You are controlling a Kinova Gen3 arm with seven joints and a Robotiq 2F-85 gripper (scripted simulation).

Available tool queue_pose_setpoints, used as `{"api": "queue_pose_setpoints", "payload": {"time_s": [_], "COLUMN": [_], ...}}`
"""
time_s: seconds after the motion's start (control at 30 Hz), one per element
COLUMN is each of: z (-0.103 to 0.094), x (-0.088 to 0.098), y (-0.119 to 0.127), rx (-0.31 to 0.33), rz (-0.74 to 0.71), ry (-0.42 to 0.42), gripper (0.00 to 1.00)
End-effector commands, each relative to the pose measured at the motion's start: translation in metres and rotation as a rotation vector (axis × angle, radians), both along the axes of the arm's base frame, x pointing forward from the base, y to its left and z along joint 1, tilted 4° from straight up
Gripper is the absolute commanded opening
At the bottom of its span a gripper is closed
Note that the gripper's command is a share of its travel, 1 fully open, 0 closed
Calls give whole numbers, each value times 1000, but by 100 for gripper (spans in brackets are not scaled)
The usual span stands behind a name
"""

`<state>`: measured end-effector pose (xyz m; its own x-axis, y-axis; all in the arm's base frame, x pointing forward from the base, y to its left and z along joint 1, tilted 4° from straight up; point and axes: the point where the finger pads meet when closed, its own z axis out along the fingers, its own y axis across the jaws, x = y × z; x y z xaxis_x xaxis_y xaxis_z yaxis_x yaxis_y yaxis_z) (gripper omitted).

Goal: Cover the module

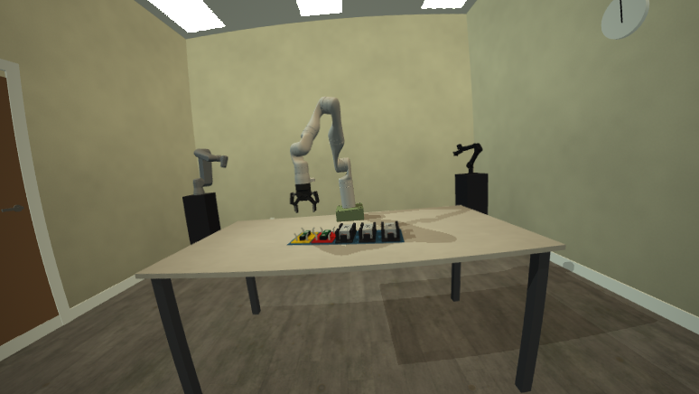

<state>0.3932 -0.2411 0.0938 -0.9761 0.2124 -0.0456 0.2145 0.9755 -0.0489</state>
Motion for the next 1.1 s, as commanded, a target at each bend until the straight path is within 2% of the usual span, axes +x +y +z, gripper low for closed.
{"api": "queue_pose_setpoints", "payload": {"time_s": [0.0, 0.17, 1.07], "z": [-6, -18, -13], "x": [1, 2, 1], "y": [-10, -27, -21], "rx": [0, 0, -1], "rz": [0, 0, 0], "ry": [-2, -2, -2], "gripper": [100, 100, 100]}}
